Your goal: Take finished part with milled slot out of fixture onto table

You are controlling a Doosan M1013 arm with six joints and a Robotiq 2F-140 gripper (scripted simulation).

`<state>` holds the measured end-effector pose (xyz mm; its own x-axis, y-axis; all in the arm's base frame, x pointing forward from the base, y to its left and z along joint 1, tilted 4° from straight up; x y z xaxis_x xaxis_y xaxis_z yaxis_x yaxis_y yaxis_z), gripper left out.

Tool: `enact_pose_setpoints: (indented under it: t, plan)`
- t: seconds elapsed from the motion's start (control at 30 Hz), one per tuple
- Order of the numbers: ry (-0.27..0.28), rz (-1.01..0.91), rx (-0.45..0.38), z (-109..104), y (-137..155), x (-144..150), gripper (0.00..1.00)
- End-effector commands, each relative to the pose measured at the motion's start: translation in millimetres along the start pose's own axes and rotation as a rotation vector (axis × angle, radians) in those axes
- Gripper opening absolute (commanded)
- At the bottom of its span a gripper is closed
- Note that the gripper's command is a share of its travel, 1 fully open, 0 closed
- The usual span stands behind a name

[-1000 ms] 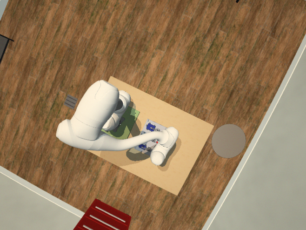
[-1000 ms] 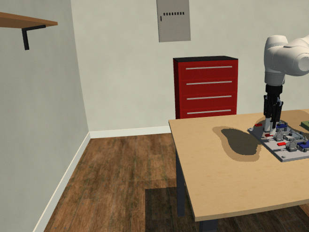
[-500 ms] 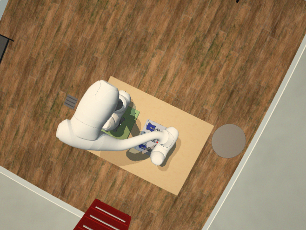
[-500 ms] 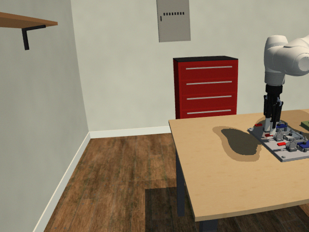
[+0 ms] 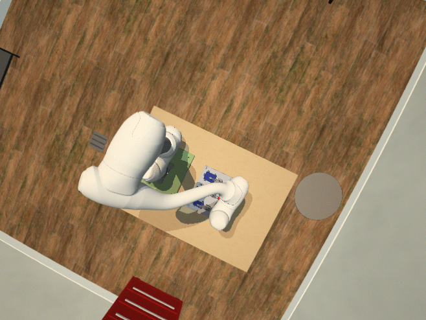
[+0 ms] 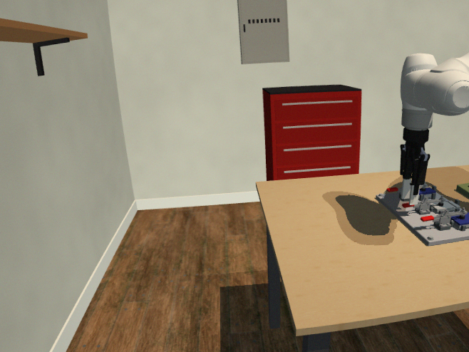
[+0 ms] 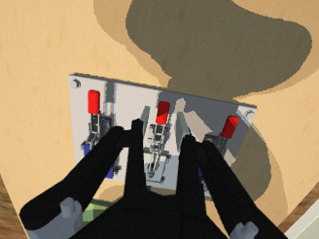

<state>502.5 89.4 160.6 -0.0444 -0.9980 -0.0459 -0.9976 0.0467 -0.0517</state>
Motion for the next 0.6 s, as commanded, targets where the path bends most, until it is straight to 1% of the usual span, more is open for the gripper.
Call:
enact_pose_setpoints:
  t: [0.0, 0.17, 0.57]
  plan:
    - [0.0, 0.0, 0.0, 1, 0, 0, 0.28]
    - [0.0, 0.0, 0.0, 4, 0, 0, 0.28]
    - [0.0, 0.0, 0.0, 26, 0, 0, 0.28]
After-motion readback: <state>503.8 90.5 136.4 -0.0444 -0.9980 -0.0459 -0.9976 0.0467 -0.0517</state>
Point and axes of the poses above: the point where the finger pads meet when closed, its own z axis out along the fingers, its own x axis across the jaws, y = z × x, the point moved 7 cm from there along -z, back along the fingers, and after that the axes turned 14 degrees about z, right-handed, at the moved point
